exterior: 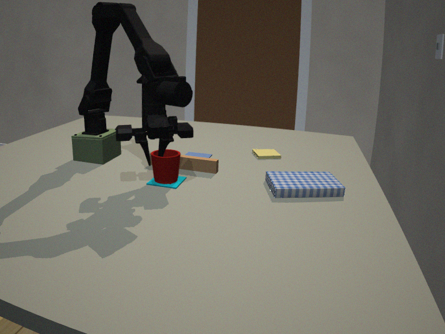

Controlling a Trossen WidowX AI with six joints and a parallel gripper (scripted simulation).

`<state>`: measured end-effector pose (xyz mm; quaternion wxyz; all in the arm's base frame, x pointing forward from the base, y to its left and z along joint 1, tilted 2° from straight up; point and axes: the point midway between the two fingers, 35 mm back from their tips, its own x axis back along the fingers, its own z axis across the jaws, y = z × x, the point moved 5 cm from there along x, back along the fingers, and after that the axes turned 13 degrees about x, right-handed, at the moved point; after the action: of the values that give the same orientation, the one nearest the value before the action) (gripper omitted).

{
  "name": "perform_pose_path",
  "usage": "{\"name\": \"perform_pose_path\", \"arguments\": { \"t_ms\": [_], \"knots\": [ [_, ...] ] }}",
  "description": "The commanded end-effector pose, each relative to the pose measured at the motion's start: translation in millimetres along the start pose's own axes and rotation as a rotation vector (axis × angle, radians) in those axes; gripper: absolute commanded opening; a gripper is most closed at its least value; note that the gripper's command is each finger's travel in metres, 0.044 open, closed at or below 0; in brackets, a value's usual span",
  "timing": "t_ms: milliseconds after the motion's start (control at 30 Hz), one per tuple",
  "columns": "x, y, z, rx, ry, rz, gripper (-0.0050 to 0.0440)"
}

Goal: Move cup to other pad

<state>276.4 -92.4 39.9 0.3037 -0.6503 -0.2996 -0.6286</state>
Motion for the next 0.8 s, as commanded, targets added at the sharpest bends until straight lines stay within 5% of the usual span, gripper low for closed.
{"name": "perform_pose_path", "arguments": {
  "t_ms": [0, 767],
  "knots": [
    [6, 3, 1, 0.0, 0.009, -0.022, 0.0128],
    [39, 3, 1, 0.003, 0.006, -0.018, 0.0128]
  ]
}}
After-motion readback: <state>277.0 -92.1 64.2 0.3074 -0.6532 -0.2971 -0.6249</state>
